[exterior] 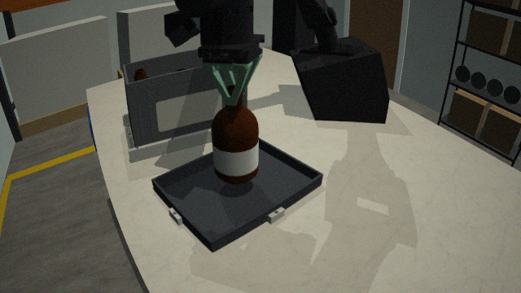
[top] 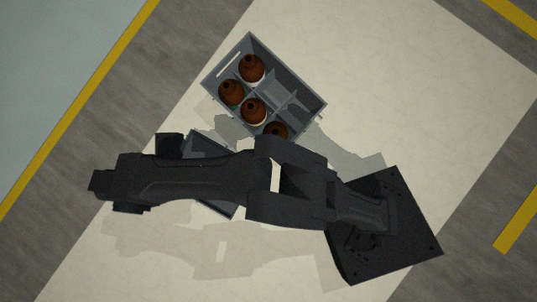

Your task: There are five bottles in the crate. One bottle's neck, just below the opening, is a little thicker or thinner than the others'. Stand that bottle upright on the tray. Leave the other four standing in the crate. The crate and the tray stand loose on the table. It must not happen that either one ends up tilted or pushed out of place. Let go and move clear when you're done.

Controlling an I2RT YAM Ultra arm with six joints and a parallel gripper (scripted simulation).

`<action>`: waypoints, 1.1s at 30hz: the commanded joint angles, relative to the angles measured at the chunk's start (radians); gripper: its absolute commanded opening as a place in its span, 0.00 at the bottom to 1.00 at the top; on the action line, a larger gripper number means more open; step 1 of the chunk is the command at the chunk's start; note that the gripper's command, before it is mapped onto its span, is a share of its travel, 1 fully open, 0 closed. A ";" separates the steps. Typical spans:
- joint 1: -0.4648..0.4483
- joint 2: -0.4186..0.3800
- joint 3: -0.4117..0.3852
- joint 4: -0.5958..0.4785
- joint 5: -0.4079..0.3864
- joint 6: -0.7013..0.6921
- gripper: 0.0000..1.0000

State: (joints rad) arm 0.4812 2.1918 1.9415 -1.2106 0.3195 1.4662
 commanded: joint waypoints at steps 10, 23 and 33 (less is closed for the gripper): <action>0.024 -0.061 0.002 -0.003 0.014 -0.002 0.00; 0.024 -0.062 0.013 -0.010 0.014 -0.003 0.00; 0.023 -0.063 0.024 -0.014 0.013 -0.004 0.00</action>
State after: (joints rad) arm 0.4812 2.1918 1.9415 -1.2106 0.3195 1.4662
